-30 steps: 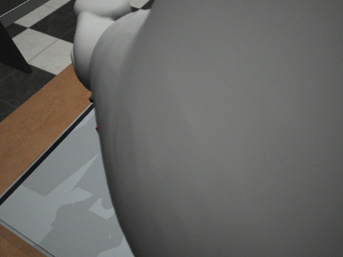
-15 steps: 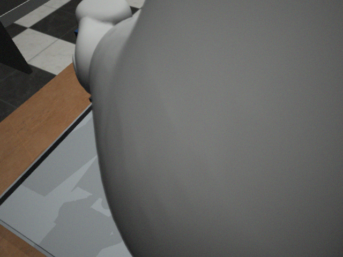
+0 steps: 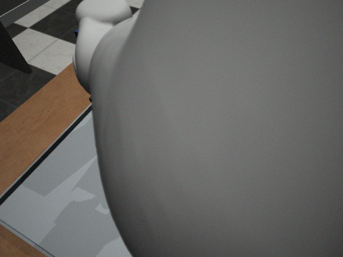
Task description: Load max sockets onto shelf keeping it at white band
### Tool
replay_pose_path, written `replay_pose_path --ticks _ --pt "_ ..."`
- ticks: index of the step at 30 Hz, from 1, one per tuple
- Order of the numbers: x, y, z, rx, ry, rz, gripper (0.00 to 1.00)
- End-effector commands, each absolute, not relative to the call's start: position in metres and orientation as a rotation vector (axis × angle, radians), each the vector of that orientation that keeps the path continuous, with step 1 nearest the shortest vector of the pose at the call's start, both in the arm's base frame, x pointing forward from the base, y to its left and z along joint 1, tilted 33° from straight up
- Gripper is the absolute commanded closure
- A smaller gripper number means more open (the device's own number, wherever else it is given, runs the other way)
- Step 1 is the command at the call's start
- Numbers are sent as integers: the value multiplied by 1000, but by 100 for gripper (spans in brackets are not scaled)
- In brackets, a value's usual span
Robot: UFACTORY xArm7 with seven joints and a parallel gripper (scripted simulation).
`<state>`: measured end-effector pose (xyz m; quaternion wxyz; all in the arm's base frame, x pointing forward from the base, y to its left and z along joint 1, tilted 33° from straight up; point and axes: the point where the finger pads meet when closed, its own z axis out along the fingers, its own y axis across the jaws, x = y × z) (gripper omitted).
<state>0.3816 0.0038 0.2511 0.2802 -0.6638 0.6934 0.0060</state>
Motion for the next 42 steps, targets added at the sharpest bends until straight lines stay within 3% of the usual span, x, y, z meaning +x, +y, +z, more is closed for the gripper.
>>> replay_pose_path --ticks 1,42 --pt "382 3 252 -1778 1858 13 100" --pt "377 -3 265 -1778 1858 13 100"
